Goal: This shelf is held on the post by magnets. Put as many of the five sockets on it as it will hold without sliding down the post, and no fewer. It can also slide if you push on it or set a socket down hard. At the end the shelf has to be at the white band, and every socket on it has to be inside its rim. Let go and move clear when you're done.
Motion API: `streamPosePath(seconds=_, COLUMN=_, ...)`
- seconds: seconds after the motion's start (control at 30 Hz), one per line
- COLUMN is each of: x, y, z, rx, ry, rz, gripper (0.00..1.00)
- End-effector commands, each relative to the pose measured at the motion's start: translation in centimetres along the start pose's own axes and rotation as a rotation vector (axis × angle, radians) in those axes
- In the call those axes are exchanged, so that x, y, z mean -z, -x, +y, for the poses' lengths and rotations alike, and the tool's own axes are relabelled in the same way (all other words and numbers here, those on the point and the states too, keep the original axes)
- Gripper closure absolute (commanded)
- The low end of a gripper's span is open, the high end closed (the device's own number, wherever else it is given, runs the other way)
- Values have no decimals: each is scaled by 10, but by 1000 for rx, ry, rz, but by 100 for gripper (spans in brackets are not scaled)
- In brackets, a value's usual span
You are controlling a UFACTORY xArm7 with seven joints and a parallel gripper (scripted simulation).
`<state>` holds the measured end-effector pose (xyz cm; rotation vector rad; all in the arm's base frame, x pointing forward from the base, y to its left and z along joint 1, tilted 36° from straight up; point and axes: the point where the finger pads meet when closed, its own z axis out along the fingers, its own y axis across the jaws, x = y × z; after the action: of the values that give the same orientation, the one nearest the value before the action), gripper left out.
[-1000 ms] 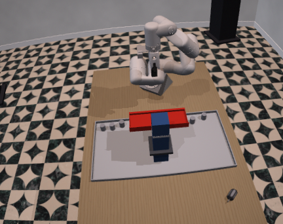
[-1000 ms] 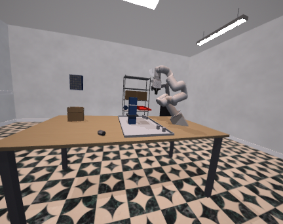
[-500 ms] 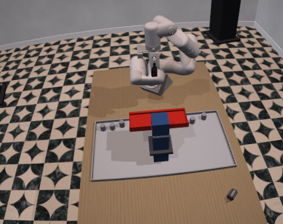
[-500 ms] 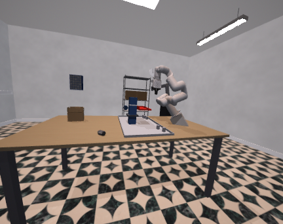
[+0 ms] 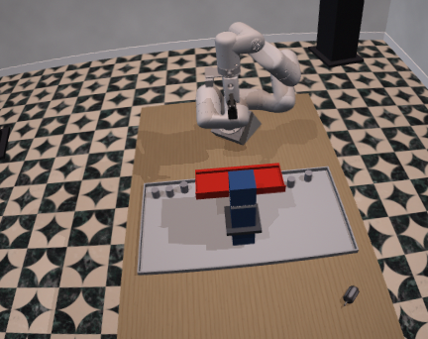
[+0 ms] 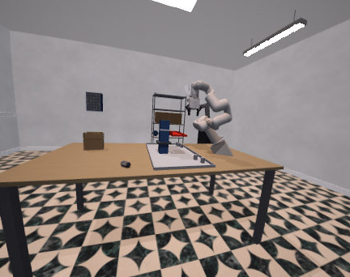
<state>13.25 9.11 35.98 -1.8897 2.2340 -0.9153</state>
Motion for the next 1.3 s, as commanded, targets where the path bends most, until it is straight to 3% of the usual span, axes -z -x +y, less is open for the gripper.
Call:
streamPosePath(seconds=0.0, x=8, y=-12, z=8, rx=-59, ry=17, rz=-53, gripper=0)
streamPosePath(seconds=0.23, x=10, y=-41, z=21, rx=-154, ry=123, rz=-124, gripper=0)
streamPosePath(seconds=0.47, x=0, y=-48, z=14, rx=-140, ry=178, rz=-84, gripper=0)
streamPosePath(seconds=0.6, x=-6, y=-36, z=4, rx=-85, ry=148, rz=-27, gripper=0)
streamPosePath(seconds=0.8, x=-6, y=-8, z=-4, rx=-3, ry=41, rz=18, gripper=0)
streamPosePath(seconds=1.03, x=-4, y=4, z=-5, rx=25, ry=-6, rz=22, gripper=0)
streamPosePath(seconds=1.27, x=-3, y=6, z=-3, rx=28, ry=-5, rz=20, gripper=0)
